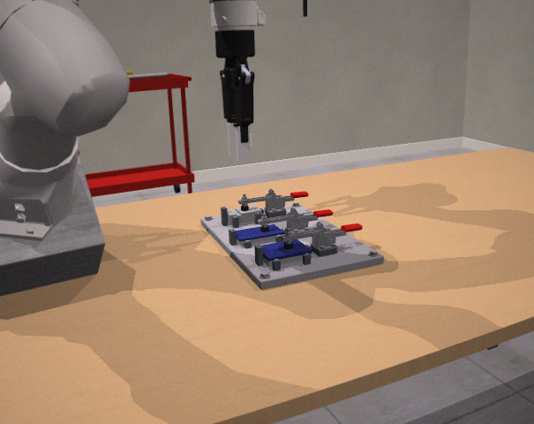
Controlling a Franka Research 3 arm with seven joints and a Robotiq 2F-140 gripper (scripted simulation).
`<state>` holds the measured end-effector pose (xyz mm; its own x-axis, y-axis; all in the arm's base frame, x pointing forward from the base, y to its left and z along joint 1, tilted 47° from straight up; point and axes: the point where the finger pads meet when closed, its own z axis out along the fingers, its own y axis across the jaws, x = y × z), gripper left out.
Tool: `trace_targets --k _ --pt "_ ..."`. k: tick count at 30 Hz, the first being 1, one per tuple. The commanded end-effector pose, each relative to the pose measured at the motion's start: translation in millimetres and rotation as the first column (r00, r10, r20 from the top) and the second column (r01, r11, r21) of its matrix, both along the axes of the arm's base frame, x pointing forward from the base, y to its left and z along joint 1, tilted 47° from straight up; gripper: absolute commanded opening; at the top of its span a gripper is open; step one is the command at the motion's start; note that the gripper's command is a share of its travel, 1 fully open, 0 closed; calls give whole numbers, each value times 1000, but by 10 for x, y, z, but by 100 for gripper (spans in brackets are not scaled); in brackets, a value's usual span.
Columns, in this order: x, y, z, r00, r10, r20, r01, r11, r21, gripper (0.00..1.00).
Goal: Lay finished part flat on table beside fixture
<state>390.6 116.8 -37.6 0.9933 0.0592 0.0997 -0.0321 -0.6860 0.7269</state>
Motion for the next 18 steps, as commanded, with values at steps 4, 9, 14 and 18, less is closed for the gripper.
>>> trace_targets --k 4,9,14,18 --pt "46 -167 -202 1000 -1 9 1 1000 10 28" --pt "53 -208 -241 1000 -1 9 1 1000 10 28" --pt "55 -208 -241 1000 -1 9 1 1000 10 28" --pt "105 -205 -235 1000 -1 9 1 1000 10 28"
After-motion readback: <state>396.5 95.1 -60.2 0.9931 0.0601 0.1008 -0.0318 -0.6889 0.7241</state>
